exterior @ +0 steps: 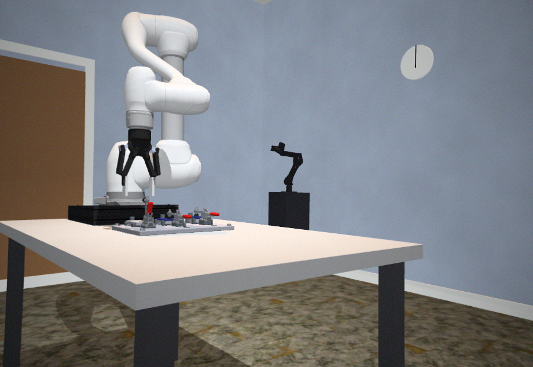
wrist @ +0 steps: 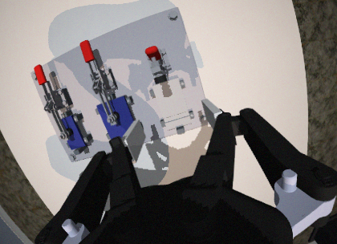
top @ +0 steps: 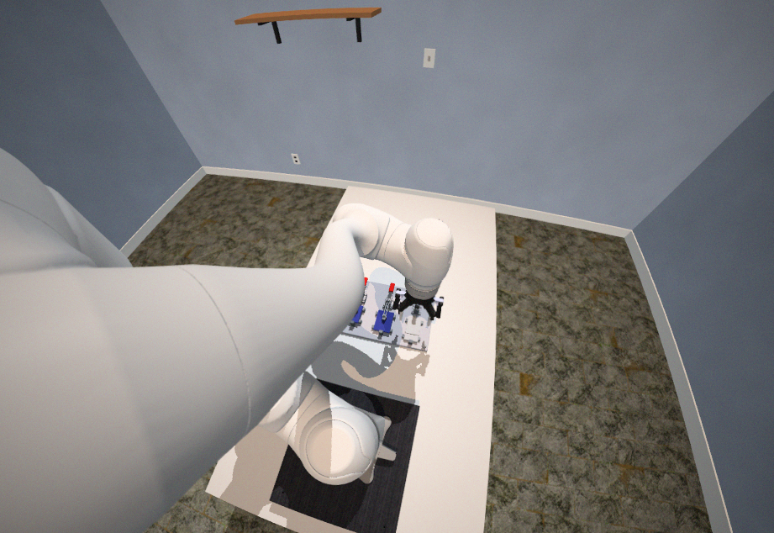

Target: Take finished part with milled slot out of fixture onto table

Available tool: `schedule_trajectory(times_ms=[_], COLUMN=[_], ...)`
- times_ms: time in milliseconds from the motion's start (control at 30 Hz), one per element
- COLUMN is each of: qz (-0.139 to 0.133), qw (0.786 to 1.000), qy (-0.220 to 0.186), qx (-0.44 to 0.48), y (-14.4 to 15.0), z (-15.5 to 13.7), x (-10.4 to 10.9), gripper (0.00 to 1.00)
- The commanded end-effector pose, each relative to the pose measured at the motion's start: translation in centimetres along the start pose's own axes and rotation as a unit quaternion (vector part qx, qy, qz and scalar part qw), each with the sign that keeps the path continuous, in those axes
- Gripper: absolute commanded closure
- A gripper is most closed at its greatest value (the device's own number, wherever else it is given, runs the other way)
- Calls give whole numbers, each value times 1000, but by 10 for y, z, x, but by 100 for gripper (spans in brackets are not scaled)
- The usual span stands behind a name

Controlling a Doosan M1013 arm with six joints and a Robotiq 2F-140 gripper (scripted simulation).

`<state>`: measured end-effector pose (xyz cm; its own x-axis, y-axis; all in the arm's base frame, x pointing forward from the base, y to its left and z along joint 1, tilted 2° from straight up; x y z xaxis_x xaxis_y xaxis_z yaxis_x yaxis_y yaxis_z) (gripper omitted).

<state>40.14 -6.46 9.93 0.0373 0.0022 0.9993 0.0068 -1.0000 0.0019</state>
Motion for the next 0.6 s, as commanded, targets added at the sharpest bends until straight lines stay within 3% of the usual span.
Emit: schedule_trajectory(times_ms=[0, 567], qz=[0, 0], qw=[1000, 1000], qy=[0, 0], qx=[0, 0], y=[0, 0], z=[0, 0], x=[0, -19], gripper=[42, 42])
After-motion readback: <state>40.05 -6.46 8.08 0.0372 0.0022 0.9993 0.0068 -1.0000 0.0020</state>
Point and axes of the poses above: the point where the finger pads meet when closed, its own x axis back along the fingers, its own y axis across the jaws, z = x × y, the point moved 4 cm from there along x, back along the fingers, and after that the axes turned 6 degrees about -x, right-handed, at the moved point
